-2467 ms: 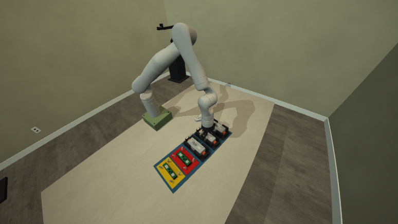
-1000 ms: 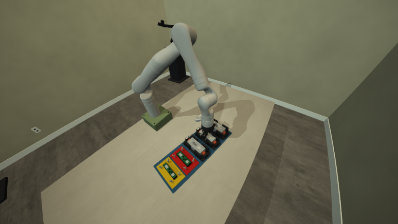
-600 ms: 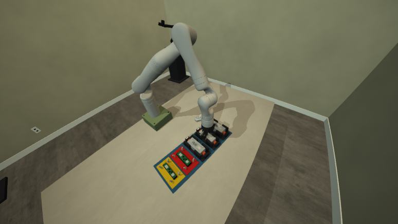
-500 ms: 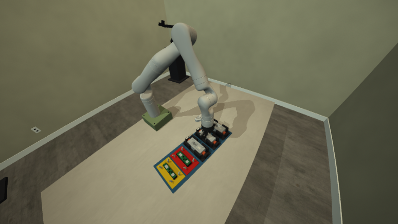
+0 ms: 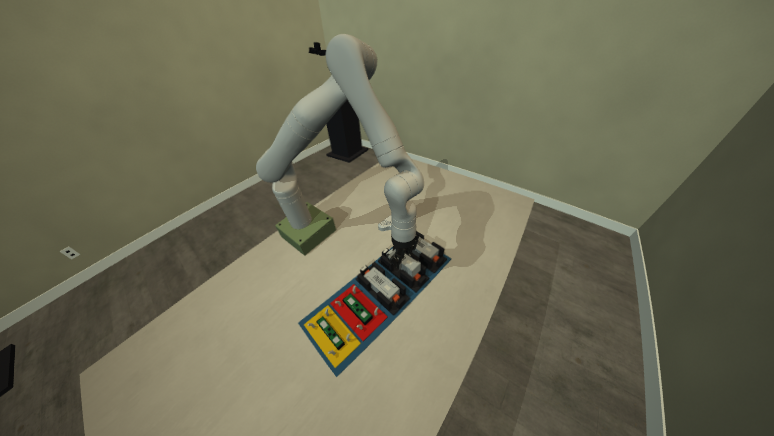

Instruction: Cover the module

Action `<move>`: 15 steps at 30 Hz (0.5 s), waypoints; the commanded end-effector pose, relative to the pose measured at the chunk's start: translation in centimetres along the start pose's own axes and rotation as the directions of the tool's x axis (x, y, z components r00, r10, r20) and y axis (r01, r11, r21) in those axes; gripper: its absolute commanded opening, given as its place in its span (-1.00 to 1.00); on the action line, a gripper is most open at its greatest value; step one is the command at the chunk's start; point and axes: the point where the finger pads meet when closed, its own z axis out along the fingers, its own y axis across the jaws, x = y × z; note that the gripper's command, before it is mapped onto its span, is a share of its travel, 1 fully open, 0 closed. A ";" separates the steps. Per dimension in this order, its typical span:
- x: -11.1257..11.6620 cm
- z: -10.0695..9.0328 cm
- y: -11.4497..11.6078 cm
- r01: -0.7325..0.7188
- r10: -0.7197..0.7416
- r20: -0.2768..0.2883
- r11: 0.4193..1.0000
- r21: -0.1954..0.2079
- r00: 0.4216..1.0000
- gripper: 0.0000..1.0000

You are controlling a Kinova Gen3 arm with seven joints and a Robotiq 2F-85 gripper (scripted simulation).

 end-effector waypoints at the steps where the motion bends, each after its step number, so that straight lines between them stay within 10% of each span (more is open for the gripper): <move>1: 0.0 -0.3 0.0 0.000 0.000 0.001 1.000 0.000 1.000 -1.00; 15: 0.0 -3.0 0.0 0.000 0.000 0.001 1.000 0.000 1.000 -1.00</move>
